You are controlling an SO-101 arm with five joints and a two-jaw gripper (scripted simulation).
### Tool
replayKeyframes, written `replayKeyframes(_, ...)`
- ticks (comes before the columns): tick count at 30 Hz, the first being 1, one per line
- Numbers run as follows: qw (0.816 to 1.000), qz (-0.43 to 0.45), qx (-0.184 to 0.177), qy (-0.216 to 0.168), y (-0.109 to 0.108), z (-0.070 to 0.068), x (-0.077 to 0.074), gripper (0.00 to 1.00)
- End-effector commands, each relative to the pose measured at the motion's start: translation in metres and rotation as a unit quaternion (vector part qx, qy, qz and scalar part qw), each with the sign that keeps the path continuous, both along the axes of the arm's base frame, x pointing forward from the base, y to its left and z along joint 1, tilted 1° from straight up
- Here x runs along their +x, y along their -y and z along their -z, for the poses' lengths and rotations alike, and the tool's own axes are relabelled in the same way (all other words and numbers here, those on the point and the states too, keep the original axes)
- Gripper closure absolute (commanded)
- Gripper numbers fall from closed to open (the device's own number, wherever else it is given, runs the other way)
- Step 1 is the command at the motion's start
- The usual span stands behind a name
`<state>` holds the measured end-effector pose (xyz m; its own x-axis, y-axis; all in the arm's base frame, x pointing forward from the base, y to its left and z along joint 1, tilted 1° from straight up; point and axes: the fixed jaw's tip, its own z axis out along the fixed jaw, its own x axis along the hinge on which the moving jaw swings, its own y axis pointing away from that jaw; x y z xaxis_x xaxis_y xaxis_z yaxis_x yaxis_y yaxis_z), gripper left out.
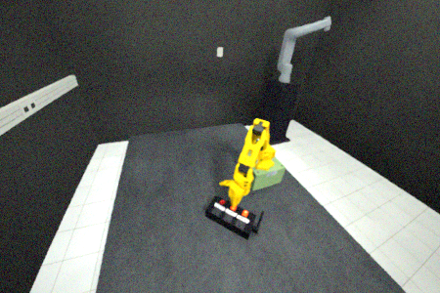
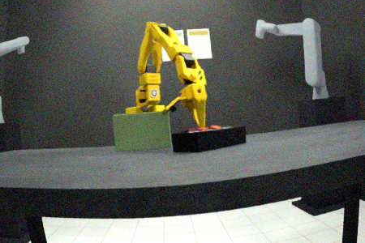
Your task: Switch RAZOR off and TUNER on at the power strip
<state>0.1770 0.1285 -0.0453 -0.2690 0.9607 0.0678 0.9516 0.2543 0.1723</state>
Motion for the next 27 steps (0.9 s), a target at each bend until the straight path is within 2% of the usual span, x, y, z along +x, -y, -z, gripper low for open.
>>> replayKeyframes(1,0.996,-0.014,-0.053,-0.069,0.0192,0.0279,-0.0326,1.0)
replayKeyframes(27,0.996,-0.016,-0.053,-0.069,0.0239,0.0348,-0.0399,1.0)
